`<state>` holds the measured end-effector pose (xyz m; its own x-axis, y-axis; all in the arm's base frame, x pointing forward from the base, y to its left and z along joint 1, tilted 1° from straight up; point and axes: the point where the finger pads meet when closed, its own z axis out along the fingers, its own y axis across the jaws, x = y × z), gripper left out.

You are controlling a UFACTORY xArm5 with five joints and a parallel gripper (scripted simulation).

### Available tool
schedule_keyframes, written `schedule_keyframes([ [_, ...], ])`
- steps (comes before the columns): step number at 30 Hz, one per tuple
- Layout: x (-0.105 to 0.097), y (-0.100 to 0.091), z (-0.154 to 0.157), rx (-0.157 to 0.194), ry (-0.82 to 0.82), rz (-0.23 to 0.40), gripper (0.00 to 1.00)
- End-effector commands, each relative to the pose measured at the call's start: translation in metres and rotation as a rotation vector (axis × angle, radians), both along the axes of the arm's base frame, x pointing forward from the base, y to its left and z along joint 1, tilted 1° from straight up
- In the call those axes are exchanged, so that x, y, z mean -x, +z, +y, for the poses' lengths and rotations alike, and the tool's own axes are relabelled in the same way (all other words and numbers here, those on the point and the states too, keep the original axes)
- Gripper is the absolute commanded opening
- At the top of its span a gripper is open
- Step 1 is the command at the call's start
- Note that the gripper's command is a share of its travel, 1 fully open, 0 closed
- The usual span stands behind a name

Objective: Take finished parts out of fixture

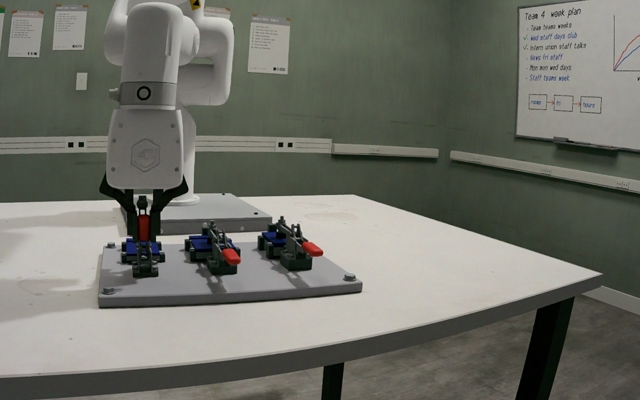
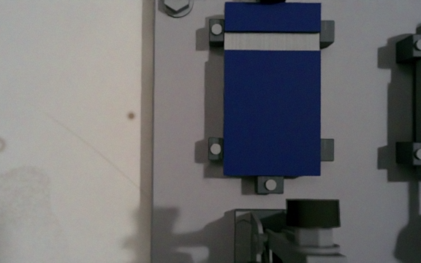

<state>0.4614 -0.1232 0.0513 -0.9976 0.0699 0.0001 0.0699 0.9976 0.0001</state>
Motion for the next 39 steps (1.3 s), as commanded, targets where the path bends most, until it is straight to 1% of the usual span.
schedule_keyframes([
  [1, 0.0001, 0.0002, -0.0001, 0.0, 0.0, 0.0, 0.0],
  [39, 0.0053, -0.0003, 0.0002, 0.0, 0.0, 0.001, 0.0],
])
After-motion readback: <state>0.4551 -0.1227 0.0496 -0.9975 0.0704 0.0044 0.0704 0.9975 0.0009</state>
